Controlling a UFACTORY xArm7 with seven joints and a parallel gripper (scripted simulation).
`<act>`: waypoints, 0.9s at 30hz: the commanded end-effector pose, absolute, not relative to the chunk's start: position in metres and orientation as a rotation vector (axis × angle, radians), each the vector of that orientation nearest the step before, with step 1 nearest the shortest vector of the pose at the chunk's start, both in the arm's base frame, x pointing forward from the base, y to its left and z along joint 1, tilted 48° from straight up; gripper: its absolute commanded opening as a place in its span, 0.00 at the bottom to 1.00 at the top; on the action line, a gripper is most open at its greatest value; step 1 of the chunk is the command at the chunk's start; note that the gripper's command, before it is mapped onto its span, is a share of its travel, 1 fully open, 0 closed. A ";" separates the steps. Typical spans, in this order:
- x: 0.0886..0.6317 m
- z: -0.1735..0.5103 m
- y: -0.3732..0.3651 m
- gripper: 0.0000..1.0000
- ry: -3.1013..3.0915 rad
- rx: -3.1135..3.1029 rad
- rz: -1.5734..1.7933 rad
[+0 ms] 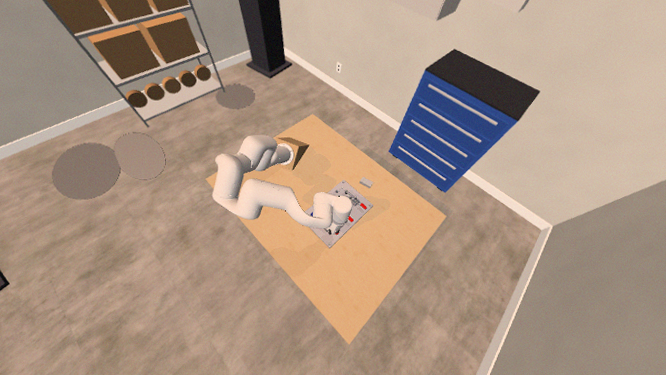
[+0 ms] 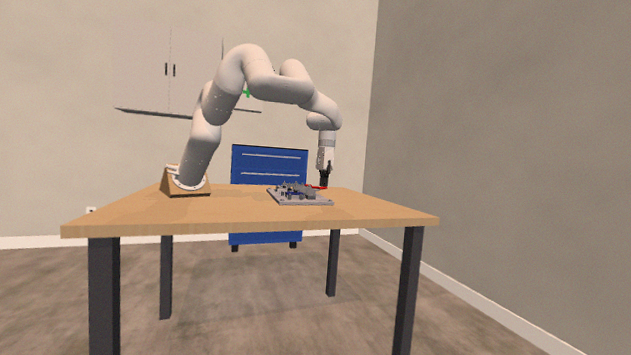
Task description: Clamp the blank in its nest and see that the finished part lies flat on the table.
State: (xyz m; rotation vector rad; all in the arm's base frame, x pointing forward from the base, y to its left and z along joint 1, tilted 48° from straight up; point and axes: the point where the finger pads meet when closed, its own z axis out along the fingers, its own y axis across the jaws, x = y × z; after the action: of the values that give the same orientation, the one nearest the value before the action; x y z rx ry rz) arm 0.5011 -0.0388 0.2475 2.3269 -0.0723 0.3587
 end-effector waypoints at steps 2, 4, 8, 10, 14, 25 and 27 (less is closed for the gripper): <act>0.502 0.249 -0.037 0.00 -0.070 2.328 0.364; 0.502 0.249 -0.037 0.00 -0.070 2.328 0.364; 0.502 0.248 -0.038 0.00 -0.070 2.328 0.364; 0.502 0.247 -0.038 0.00 -0.070 2.328 0.364; 0.502 0.247 -0.038 0.00 -0.070 2.328 0.364; 0.502 0.247 -0.039 0.00 -0.070 2.328 0.364; 0.503 0.246 -0.039 0.00 -0.070 2.328 0.364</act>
State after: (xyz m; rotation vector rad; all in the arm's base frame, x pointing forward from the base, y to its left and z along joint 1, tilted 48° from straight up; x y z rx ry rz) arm 0.5017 -0.0403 0.2459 2.3271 -0.0721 0.3591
